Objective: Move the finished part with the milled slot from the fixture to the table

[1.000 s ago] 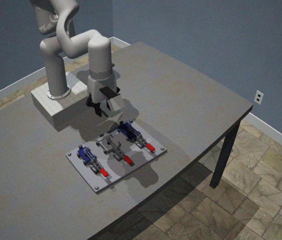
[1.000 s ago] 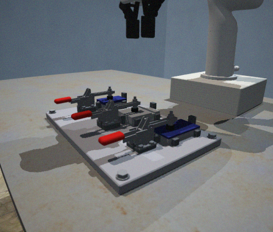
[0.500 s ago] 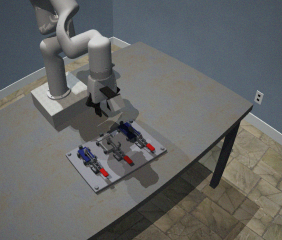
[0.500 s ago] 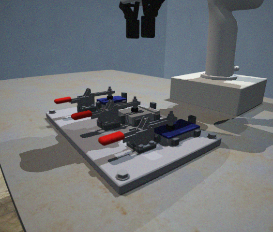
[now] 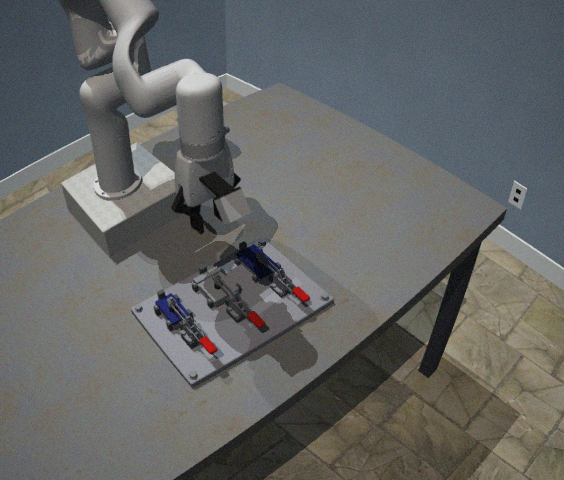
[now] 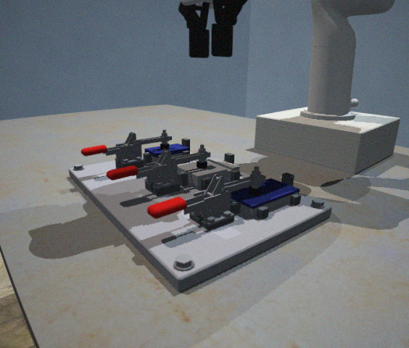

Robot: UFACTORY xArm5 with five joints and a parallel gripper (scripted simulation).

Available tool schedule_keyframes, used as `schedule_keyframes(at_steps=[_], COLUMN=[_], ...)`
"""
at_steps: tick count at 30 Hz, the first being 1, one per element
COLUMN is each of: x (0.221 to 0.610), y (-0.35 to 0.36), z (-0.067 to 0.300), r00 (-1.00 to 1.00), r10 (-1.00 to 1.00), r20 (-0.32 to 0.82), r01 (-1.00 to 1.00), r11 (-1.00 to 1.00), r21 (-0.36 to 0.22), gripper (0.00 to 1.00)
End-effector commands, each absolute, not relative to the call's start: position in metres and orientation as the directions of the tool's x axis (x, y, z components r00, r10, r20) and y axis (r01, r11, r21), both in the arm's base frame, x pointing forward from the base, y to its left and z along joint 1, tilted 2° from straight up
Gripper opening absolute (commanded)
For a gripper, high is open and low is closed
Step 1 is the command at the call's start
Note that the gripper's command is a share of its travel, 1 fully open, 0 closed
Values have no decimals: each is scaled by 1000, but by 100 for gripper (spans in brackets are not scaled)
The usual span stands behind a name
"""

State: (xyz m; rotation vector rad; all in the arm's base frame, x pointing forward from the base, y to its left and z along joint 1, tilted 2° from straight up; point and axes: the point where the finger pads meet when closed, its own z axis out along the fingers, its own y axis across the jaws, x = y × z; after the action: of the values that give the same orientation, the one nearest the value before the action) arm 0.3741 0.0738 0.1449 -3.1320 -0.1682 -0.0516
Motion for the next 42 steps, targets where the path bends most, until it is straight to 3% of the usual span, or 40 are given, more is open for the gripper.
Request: schedule_keyframes(at_steps=[1, 25, 42], x=[375, 375, 377], y=[74, 74, 74], z=[146, 144, 90], r00=[994, 994, 994], r10=[107, 107, 107], r20=[37, 37, 37], r01=[107, 107, 107], r11=[-994, -994, -994], r21=[-3, -3, -3], gripper=[47, 47, 47])
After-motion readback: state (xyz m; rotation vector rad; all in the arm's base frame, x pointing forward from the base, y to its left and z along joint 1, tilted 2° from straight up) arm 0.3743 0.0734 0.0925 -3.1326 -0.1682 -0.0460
